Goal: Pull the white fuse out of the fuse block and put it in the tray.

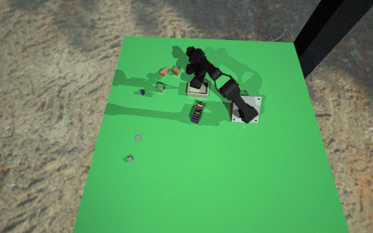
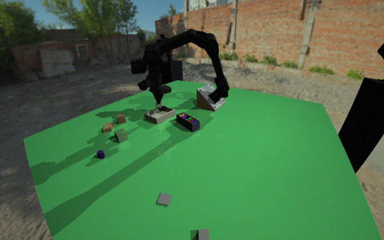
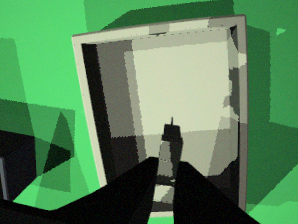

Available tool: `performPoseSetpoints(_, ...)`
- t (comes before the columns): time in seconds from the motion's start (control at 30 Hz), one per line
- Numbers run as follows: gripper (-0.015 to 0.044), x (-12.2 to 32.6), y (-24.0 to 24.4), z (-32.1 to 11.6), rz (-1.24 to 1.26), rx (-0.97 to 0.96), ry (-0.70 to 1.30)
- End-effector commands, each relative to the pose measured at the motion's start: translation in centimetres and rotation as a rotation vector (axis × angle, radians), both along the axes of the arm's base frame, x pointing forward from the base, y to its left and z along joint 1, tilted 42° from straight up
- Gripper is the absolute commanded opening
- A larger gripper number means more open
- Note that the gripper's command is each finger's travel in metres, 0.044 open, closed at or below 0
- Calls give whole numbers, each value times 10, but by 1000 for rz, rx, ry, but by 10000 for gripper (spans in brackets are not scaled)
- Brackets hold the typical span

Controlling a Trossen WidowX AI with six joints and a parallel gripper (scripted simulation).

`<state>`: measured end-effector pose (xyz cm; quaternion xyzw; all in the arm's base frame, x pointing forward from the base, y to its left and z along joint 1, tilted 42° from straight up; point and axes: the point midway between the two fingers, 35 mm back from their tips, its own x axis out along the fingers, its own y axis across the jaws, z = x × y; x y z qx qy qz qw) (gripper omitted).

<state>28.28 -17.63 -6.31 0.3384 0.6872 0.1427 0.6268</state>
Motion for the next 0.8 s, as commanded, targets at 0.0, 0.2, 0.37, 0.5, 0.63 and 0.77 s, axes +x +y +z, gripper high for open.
performPoseSetpoints(0.0,0,0,5,-5,-5,4,0)
performPoseSetpoints(0.2,0,0,12,-12,-5,5,0)
performPoseSetpoints(0.37,26,0,12,-13,1,1,0)
performPoseSetpoints(0.5,131,0,12,-13,1,1,0)
performPoseSetpoints(0.63,236,0,12,-13,1,1,0)
performPoseSetpoints(0.77,330,0,10,-11,0,1,0)
